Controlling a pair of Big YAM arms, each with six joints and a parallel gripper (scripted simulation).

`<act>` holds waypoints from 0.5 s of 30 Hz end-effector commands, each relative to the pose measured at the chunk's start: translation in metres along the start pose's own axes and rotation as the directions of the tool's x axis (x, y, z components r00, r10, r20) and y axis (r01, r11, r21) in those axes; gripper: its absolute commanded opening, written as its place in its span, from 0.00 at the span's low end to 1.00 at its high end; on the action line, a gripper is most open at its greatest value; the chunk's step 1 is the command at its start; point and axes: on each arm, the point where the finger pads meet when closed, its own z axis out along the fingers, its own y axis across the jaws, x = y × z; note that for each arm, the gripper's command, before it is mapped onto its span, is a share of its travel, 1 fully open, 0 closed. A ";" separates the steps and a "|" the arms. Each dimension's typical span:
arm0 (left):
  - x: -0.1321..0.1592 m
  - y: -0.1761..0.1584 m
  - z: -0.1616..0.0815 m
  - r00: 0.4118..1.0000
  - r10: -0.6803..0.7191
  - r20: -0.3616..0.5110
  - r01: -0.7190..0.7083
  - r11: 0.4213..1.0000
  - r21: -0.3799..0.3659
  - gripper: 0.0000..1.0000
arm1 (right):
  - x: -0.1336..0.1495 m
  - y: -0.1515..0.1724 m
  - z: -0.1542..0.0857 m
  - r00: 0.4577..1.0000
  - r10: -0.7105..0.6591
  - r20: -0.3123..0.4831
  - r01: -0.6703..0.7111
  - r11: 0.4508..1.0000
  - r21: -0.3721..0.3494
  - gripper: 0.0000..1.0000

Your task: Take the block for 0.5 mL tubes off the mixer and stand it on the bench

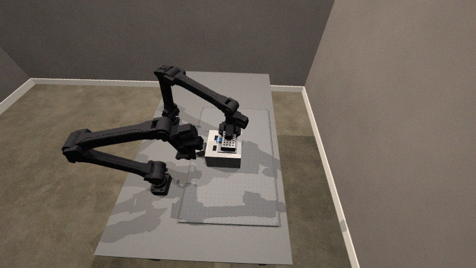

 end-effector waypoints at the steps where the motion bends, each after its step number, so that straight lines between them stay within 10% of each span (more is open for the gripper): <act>1: 0.005 -0.012 -0.015 1.000 0.008 -0.004 -0.008 1.000 0.002 0.00 | -0.024 -0.015 -0.017 0.995 -0.094 -0.044 0.094 0.996 -0.004 0.00; 15: 0.000 -0.010 -0.018 1.000 0.008 0.010 -0.009 1.000 0.017 0.00 | -0.047 -0.077 -0.009 0.957 -0.069 -0.282 0.081 0.996 0.031 0.00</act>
